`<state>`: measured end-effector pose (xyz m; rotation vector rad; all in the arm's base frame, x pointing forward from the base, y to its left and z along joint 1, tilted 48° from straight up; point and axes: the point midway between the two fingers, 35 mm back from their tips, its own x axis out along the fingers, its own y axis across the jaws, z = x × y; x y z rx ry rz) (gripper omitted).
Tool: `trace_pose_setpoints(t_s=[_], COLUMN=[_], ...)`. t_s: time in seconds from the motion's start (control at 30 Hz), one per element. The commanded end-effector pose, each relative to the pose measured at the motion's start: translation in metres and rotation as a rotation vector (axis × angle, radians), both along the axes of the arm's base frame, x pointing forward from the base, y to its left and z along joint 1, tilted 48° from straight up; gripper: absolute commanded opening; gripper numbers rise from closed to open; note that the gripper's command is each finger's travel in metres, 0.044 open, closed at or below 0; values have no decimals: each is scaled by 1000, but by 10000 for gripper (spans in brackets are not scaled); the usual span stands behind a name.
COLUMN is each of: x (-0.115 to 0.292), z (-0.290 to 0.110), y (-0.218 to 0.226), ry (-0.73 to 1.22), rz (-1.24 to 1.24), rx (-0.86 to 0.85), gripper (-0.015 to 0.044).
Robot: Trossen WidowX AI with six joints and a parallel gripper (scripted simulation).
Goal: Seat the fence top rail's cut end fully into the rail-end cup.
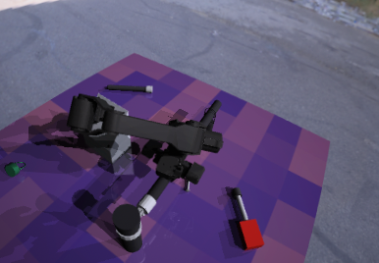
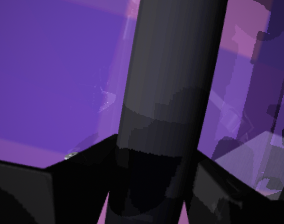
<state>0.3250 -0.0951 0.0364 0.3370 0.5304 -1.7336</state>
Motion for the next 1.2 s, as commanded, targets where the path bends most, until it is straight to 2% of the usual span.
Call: trace_pose_setpoints(t_s=[0.0,0.7,1.17], x=[3,-1,1], z=[7,4,3], y=[-1,-4,9], ry=[-19,-3,-3], rz=[10,3,3], rx=[-12,-2,2], gripper=[0,0,367])
